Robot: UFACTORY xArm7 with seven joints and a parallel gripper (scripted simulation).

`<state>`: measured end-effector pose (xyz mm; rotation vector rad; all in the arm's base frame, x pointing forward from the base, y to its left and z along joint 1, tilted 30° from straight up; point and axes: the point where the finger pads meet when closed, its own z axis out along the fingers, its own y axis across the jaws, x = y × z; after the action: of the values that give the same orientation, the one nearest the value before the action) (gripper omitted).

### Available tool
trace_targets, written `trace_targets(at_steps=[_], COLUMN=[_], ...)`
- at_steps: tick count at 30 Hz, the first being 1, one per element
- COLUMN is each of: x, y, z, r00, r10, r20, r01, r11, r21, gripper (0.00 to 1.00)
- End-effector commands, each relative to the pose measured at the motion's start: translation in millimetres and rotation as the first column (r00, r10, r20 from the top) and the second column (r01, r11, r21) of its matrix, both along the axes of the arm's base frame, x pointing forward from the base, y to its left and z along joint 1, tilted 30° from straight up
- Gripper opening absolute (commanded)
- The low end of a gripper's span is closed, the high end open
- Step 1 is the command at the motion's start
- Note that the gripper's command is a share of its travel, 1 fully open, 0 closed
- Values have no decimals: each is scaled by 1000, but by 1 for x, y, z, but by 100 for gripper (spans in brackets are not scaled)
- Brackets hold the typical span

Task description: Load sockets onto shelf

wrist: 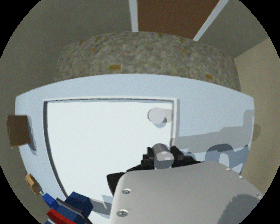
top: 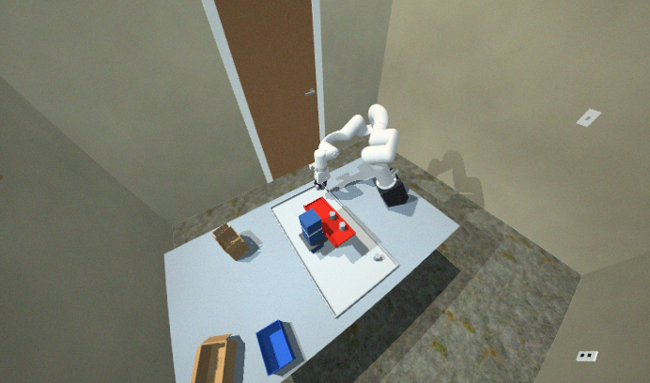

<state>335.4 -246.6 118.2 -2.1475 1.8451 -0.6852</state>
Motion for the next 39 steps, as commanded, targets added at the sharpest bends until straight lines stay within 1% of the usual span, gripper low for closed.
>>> trace_targets(at_steps=[1, 7, 12, 14, 21, 29, 31, 39], x=[-1, -8, -17, -17, -37, -63, -63, -91], y=[0, 0, 1, 1, 2, 4, 4, 7], z=[2, 8, 16, 16, 33, 55, 55, 80], r00=[1000, 1000, 1000, 1000, 1000, 1000, 1000, 1000], r10=[-1, -1, -1, -1, -1, -1, -1, -1], r20=[2, 2, 2, 2, 2, 2, 2, 2], r01=[1, 1, 1, 1, 1, 1, 1, 1], r11=[1000, 1000, 1000, 1000, 1000, 1000, 1000, 1000], r21=[-2, -2, -2, -2, -2, -2, -2, -2], gripper=[0, 0, 0, 0, 0, 0, 0, 0])
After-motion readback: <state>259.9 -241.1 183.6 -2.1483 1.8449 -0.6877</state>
